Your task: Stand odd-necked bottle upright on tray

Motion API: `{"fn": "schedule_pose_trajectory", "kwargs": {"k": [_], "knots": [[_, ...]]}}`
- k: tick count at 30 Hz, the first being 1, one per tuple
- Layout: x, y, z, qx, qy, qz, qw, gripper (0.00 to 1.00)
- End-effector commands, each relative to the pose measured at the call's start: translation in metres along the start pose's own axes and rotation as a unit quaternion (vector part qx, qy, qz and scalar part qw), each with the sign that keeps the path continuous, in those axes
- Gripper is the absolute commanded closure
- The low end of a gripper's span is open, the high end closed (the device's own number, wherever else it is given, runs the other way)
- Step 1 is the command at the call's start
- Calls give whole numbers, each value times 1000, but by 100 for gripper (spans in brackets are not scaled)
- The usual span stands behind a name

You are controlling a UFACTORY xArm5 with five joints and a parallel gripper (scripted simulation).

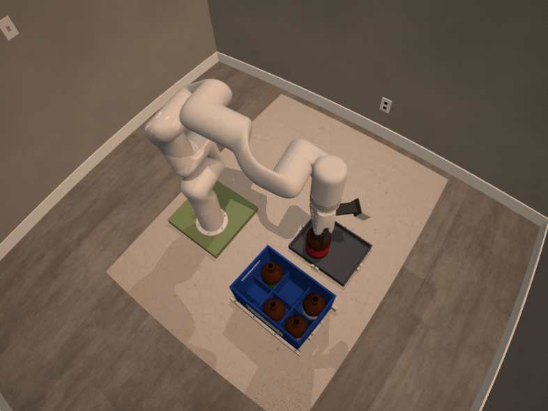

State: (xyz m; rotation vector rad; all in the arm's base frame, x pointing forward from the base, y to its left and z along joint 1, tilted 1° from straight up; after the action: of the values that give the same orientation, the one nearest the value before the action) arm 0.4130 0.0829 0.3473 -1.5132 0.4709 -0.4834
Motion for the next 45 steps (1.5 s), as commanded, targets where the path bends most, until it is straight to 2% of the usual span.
{"fn": "schedule_pose_trajectory", "kwargs": {"k": [1, 45], "knots": [[-6, -2, 10, 2, 0, -1, 1000, 100], [-47, -2, 72, 3, 0, -1, 1000, 100]]}}
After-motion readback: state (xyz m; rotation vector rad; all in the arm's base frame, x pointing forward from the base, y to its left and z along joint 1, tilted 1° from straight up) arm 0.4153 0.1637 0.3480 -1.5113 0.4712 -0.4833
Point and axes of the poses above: the point where the finger pads meet when closed, its own y axis out along the fingers, its own x axis across the jaws, z = x × y, the point moved 3 cm from there along -y, back along the fingers, and after that the axes turned 12 degrees about -y, right-handed, at the moved point
